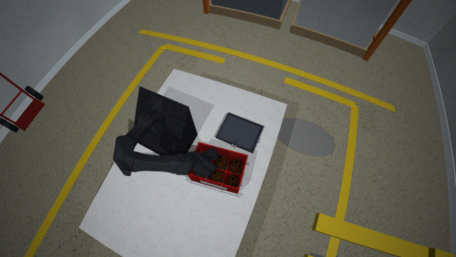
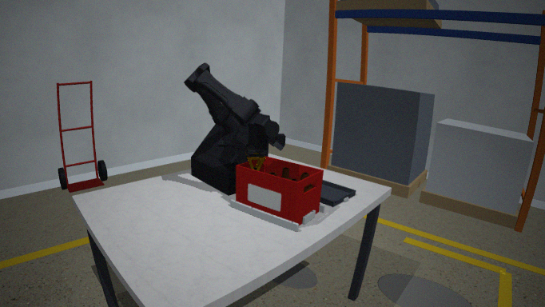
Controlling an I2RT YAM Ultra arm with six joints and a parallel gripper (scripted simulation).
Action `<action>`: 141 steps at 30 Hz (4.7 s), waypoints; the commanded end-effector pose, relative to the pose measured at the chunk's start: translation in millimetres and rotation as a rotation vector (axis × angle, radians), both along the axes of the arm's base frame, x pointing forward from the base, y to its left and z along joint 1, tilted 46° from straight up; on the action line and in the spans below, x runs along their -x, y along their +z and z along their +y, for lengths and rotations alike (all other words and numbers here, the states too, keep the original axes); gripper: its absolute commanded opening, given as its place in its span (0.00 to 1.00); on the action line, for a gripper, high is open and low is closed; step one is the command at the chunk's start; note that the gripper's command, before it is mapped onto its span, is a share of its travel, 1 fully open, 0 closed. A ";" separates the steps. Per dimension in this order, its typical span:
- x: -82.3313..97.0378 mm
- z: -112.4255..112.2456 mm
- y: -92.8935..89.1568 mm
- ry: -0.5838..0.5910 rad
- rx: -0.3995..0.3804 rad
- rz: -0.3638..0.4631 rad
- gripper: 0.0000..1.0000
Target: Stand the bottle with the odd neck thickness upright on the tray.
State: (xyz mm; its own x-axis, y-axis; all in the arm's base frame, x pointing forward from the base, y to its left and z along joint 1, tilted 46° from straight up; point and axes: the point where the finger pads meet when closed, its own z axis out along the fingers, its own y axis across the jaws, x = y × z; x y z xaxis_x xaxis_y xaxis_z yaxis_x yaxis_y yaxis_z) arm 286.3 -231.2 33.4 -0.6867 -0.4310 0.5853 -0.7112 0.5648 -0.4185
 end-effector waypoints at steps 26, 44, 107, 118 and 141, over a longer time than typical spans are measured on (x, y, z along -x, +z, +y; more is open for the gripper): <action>-1.4 5.6 -5.3 0.016 -0.016 0.011 0.00; -1.4 5.6 -5.3 0.016 -0.016 0.011 0.00; -12.8 16.4 22.5 0.015 -0.001 -0.037 0.61; -15.9 36.4 42.5 0.014 0.000 -0.036 0.61; -19.4 62.1 65.7 0.014 -0.007 -0.036 0.61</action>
State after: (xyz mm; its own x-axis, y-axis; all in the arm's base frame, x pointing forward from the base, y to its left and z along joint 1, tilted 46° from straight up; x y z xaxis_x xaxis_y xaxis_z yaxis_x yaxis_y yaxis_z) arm 299.4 -177.4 86.6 -0.6892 -0.4329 0.5811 -0.7094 0.5662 -0.4196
